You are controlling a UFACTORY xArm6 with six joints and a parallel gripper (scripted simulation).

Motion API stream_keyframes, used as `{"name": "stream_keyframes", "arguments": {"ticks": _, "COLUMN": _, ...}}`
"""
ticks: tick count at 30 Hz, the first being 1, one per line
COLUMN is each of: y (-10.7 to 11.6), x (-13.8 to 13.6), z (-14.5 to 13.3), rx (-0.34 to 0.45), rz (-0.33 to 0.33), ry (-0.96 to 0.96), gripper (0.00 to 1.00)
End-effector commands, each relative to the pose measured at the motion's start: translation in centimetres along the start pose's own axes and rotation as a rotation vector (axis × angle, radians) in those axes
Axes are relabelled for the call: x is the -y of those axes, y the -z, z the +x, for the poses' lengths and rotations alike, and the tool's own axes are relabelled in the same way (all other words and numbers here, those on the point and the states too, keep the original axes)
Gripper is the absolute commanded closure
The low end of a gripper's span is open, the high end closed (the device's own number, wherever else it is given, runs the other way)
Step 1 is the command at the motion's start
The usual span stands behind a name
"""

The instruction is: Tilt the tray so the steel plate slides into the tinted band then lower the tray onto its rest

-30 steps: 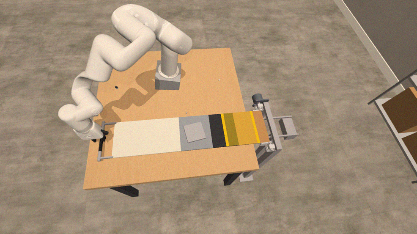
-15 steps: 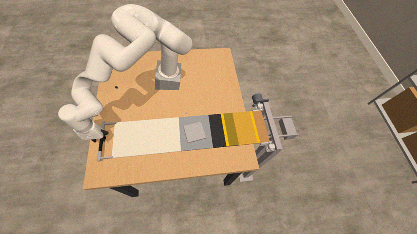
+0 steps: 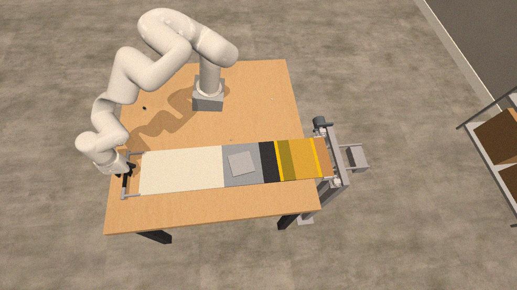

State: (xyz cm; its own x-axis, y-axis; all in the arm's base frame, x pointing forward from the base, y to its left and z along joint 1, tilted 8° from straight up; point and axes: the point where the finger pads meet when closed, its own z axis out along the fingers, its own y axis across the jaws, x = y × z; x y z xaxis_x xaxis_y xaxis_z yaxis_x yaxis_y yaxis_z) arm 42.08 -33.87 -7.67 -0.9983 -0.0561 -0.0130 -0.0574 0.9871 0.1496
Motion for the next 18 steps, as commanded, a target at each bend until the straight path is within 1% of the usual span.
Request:
{"name": "stream_keyframes", "arguments": {"ticks": 1, "y": -0.5, "x": 0.1, "z": -0.1, "rx": 0.003, "rz": 0.003, "ry": 0.000, "gripper": 0.59}}
{"name": "stream_keyframes", "arguments": {"ticks": 18, "y": -2.8, "x": 0.1, "z": -0.1, "rx": 0.003, "rz": 0.003, "ry": 0.000, "gripper": 0.59}}
